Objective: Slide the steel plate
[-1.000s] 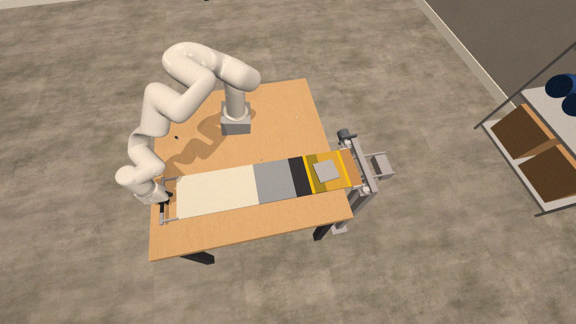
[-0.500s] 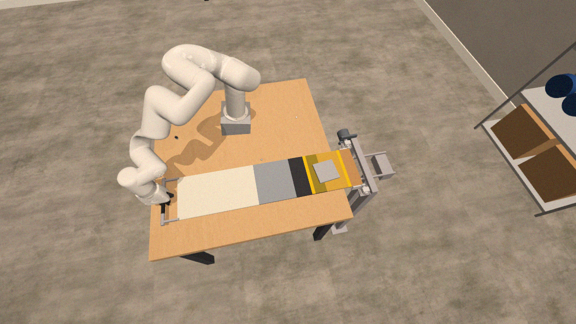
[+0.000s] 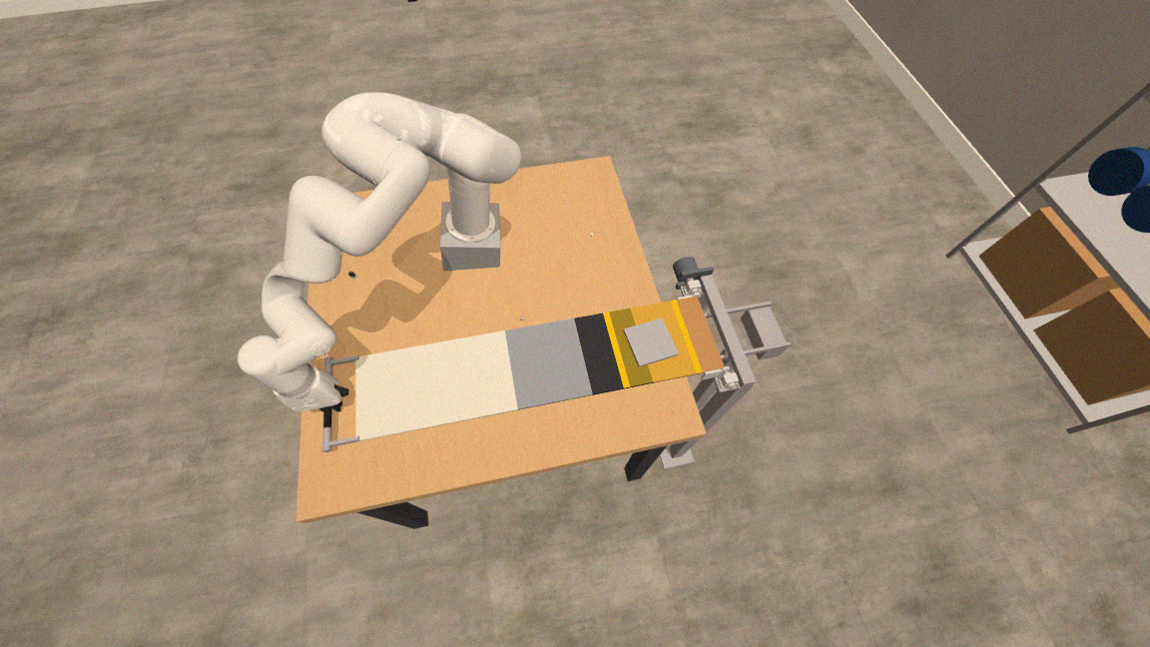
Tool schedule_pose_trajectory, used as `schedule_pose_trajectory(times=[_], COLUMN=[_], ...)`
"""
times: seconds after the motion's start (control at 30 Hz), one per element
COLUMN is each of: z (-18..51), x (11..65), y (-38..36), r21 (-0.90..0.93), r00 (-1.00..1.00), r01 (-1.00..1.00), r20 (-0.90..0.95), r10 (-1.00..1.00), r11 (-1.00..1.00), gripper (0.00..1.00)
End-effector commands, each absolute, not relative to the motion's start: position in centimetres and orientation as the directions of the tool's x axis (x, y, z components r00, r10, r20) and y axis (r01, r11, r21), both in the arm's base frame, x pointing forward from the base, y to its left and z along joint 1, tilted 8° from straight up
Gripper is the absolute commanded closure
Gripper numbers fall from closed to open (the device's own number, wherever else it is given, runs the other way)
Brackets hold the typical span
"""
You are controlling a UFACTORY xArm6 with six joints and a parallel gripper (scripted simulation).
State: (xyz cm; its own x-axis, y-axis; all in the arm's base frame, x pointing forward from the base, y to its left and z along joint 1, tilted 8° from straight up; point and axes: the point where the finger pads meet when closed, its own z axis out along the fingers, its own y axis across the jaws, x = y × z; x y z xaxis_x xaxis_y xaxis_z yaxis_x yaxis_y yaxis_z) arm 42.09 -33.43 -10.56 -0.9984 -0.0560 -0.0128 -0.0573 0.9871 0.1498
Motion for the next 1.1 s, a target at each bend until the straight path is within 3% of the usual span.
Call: schedule_pose_trajectory(times=[0.0, 0.63, 0.67, 1.07], z=[-10.71, -10.71, -10.71, -10.71], x=[42.24, 42.24, 42.24, 42.24], y=[-33.53, -33.53, -33.53, -33.53], r21=[0.146, 0.146, 0.146, 0.146], r00=[-0.998, -0.998, -0.998, -0.998], r01=[-0.058, -0.058, -0.058, -0.058], r20=[-0.016, -0.016, -0.016, -0.016], r10=[-0.056, -0.056, -0.056, -0.056], r11=[0.988, 0.988, 0.988, 0.988], gripper=[1.0, 1.0, 0.59, 0.59])
